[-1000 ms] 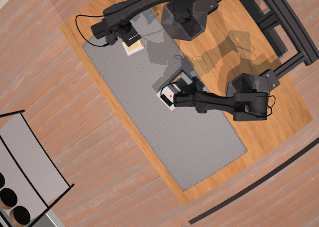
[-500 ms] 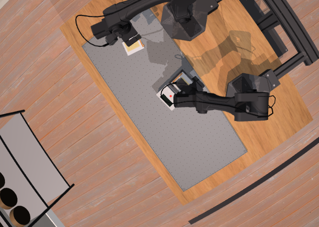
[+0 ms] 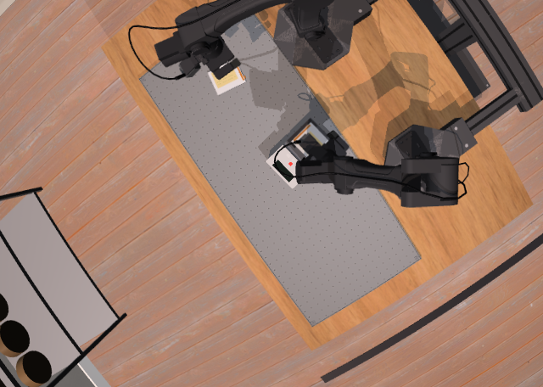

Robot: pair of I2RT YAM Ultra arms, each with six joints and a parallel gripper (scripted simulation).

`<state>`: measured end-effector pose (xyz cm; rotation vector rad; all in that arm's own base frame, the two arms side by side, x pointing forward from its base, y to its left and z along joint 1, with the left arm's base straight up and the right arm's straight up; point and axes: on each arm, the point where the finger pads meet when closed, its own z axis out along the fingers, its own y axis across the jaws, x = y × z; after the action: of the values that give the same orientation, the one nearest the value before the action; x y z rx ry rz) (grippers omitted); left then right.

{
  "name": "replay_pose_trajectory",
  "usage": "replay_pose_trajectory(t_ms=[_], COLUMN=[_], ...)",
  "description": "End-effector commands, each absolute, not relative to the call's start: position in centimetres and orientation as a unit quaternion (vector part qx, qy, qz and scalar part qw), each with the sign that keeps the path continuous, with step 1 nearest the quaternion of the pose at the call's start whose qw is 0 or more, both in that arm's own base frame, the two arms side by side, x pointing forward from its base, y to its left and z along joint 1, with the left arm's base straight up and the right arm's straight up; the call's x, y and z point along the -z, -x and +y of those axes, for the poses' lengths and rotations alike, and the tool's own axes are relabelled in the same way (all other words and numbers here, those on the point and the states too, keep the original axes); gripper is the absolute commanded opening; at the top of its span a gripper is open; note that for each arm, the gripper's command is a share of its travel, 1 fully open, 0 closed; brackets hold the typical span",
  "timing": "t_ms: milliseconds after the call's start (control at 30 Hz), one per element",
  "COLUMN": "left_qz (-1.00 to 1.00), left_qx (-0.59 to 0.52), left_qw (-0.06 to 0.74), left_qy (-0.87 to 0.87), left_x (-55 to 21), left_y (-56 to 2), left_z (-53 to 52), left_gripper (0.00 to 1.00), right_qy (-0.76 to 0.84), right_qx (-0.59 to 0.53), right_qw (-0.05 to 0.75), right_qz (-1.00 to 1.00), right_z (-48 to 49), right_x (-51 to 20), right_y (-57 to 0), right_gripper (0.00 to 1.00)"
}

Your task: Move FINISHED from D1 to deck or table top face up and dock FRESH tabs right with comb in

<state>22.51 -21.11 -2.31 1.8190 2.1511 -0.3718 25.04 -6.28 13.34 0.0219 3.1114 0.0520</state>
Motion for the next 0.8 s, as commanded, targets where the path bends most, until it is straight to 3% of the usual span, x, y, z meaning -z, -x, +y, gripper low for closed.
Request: replay_pose_trajectory(t_ms=[0, 767], left_qz=[0.744, 0.743], left_qx=[0.132, 0.134], left_qw=[0.172, 0.179], left_qy=[-0.632, -0.631], left_x=[0.84, 0.25], left_y=[-23.47, -23.68], left_z=[-21.67, -21.74], left_gripper=[0.98, 0.98], right_qy=[-0.009, -0.009], right_qx=[-0.017, -0.017], right_qw=[0.025, 0.025], right_qz=[1.0, 1.0], right_z=[-6.34, -6.34], right_x=[-13.87, -13.87], right_y=[-24.68, -24.68], right_gripper=[1.0, 1.0])
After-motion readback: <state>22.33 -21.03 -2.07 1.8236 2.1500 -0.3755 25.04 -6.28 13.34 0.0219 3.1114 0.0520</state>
